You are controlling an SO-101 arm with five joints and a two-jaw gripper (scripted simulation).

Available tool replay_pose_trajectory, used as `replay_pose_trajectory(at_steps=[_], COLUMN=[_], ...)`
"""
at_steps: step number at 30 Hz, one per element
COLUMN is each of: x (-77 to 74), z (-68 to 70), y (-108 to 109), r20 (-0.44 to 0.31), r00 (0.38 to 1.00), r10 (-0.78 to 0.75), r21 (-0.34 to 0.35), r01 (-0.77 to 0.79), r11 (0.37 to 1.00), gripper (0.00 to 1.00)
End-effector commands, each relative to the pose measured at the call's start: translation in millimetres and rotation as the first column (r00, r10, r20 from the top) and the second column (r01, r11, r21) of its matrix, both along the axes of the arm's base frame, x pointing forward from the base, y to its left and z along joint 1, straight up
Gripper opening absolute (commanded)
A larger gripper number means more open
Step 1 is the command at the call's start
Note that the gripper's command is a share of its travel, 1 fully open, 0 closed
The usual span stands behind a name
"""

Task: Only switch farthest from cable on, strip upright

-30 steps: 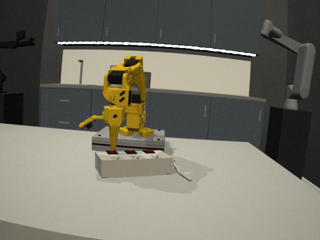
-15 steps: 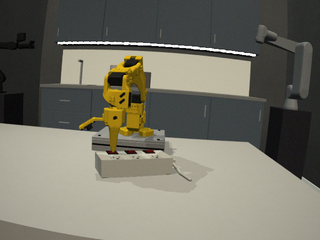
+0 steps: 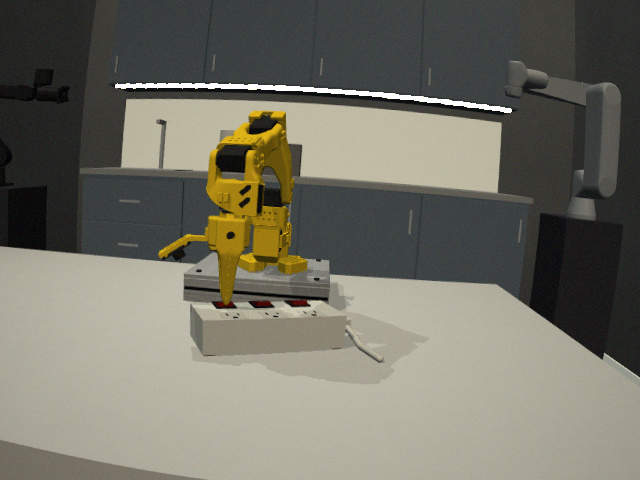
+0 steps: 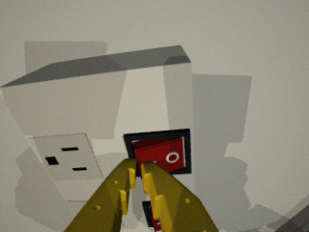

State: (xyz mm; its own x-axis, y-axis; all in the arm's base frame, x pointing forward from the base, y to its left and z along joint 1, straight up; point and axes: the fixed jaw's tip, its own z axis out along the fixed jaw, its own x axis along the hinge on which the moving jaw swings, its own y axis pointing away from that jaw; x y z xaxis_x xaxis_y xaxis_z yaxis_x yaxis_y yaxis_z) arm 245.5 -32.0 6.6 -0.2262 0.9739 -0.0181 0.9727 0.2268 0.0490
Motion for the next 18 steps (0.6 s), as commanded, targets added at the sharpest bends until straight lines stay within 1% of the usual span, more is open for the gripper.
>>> replay_pose_trajectory(at_steps=[1,10,18], x=[-9.4,-11.6,-11.8], z=[-11.6,-15.1,-15.6], y=[-1.3,-1.3,-1.3], r20=[-0.054,-0.054,-0.054], r00=[0.998,0.998,0.998], r10=[-0.012,-0.013,-0.013], r21=[0.007,0.007,0.007], r01=[0.012,0.013,0.014], r11=[1.0,1.0,1.0], gripper=[0.0,0.0,0.0])
